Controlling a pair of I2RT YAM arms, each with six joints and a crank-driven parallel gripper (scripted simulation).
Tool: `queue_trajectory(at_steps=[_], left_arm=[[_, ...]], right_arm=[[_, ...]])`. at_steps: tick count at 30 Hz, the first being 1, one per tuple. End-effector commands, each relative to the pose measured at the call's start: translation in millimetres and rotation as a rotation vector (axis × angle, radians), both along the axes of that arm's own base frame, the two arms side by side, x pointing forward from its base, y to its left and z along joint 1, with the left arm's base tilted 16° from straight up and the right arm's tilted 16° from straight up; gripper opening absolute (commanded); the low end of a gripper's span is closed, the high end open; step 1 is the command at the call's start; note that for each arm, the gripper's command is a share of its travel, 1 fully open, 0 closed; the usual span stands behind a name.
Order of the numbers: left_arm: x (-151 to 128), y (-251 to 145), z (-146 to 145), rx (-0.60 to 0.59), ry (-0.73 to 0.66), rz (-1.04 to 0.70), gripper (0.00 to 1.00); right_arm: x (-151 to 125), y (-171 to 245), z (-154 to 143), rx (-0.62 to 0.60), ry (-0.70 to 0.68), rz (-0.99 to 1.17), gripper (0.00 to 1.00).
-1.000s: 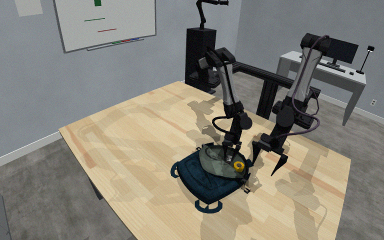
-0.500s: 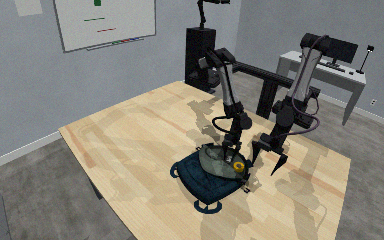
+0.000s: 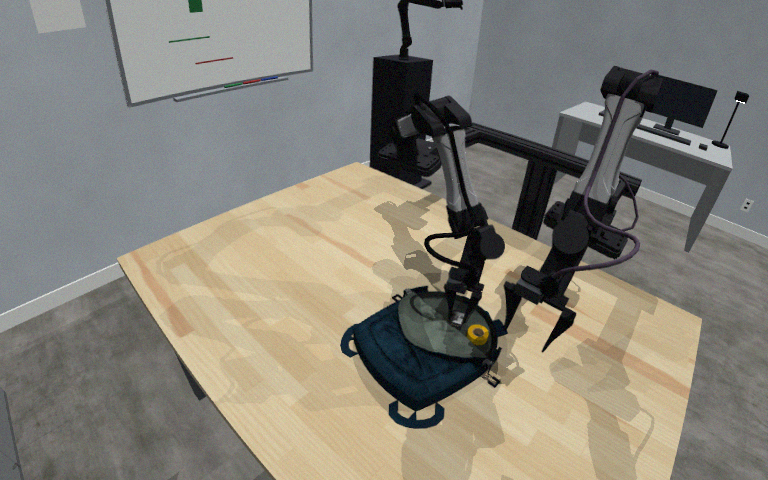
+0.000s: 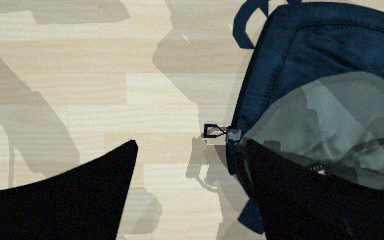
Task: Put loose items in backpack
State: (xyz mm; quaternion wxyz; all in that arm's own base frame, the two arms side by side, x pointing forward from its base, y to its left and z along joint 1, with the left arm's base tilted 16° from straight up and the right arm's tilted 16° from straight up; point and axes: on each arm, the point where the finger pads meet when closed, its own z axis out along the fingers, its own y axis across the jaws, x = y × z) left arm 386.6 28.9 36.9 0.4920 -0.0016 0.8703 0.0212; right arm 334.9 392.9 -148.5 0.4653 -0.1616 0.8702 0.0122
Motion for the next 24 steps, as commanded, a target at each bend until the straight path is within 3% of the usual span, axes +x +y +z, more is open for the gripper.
queue_trajectory(at_steps=[1, 24], left_arm=[[5, 1, 7, 0.002, -0.021, -0.003, 0.90], [4, 2, 7, 0.002, -0.021, -0.003, 0.90]], right_arm=[[-6, -13, -20, -0.030, 0.040, 0.000, 0.31], [-6, -9, -6, -0.004, 0.027, 0.001, 0.31]])
